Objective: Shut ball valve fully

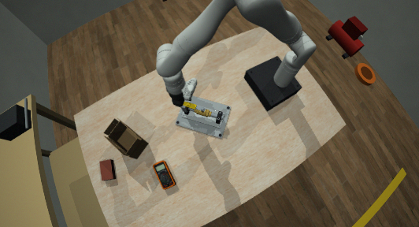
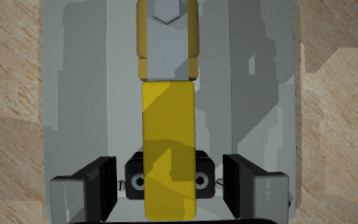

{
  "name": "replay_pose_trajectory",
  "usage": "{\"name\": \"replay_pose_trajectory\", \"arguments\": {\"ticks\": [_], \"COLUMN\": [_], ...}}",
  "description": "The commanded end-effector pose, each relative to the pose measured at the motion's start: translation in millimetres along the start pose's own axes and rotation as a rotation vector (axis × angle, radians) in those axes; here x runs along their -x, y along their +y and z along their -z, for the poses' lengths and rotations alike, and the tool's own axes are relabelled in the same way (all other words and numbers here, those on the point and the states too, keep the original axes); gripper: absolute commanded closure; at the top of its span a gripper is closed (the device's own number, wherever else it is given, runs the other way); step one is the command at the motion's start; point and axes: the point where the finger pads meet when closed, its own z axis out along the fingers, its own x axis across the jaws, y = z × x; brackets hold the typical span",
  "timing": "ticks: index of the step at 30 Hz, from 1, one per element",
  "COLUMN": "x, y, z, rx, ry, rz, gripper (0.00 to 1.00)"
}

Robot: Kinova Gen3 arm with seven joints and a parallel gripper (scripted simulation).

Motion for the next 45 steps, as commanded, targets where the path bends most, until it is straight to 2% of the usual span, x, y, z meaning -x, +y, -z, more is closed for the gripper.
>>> {"name": "replay_pose_trajectory", "arguments": {"ticks": [1,36,37,45], "x": [-0.4,-0.4,-0.4,-0.4], "y": [0.6,0.6,0.6,0.6], "z": [1.0,1.0,1.0,1.0], "rx": [0.002,0.002,0.002,0.002], "ry": [0.001,0.001,0.001,0.001], "rz": [0.0,0.0,0.0,0.0], "gripper": [0.0,0.0,1.0,1.0]}}
